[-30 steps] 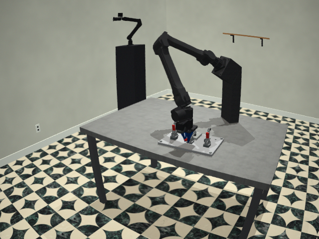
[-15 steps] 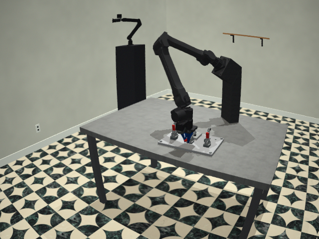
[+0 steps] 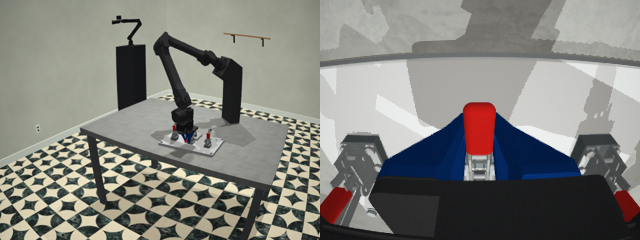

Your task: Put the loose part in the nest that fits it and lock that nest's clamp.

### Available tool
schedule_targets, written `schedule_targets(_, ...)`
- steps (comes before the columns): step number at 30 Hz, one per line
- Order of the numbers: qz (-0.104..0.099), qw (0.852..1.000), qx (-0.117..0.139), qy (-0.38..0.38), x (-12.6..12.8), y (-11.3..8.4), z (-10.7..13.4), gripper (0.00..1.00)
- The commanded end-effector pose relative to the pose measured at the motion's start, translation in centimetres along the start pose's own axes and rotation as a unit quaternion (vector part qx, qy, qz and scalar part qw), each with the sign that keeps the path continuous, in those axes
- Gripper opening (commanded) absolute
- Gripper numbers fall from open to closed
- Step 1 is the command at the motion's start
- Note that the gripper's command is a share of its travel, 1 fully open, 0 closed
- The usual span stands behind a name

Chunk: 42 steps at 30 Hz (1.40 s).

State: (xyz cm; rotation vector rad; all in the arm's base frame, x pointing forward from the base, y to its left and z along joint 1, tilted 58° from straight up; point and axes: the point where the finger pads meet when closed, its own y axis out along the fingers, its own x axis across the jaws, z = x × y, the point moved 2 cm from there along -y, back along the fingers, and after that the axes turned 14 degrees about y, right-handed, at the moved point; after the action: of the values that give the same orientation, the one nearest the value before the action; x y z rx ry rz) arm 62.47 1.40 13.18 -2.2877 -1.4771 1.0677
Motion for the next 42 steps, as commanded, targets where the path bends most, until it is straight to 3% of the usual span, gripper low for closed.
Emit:
schedule_targets(1, 0.001, 1.0, -0.003, 0.002, -0.34, 1.38, -0.63, 0.0)
schedule_targets(42, 0.002, 1.0, -0.004, 0.003, -0.31, 1.91, -0.89, 0.0)
